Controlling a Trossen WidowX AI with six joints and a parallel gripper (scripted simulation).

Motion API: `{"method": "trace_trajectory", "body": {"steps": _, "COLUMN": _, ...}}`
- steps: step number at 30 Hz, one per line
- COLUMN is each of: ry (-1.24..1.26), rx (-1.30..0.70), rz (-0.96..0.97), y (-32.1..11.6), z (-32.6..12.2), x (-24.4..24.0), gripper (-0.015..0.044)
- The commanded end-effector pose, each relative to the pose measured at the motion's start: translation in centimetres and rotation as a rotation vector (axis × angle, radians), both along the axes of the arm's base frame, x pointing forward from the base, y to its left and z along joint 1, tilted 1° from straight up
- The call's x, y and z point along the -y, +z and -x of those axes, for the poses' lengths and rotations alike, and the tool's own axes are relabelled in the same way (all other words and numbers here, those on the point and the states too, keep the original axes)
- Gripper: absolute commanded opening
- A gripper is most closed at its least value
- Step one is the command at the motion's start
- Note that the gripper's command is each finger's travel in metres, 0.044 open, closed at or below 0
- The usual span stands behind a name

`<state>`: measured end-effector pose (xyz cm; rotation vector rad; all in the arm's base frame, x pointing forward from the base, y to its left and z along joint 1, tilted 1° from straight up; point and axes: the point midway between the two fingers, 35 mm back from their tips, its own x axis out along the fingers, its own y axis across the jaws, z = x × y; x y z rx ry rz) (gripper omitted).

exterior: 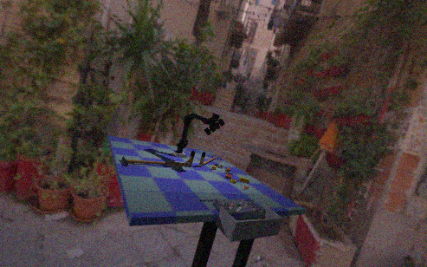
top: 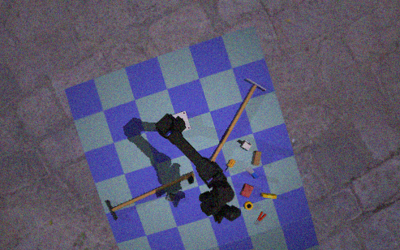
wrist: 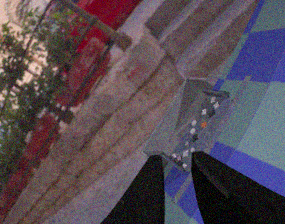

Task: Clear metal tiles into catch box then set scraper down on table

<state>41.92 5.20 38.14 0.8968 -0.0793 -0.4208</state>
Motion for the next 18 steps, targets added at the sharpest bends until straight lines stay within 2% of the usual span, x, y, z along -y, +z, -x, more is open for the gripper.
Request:
{"method": "trace_trajectory", "body": {"steps": 1, "ry": 0.036, "rx": -0.096, "rz": 0.074, "y": -1.5, "z": -0.5, "x": 0.1, "gripper": 0.0}}
{"method": "trace_trajectory", "body": {"steps": 18, "ry": 0.245, "rx": -0.511, "rz": 0.35, "y": -7.7, "z": -0.3, "x": 1.1, "gripper": 0.0}}
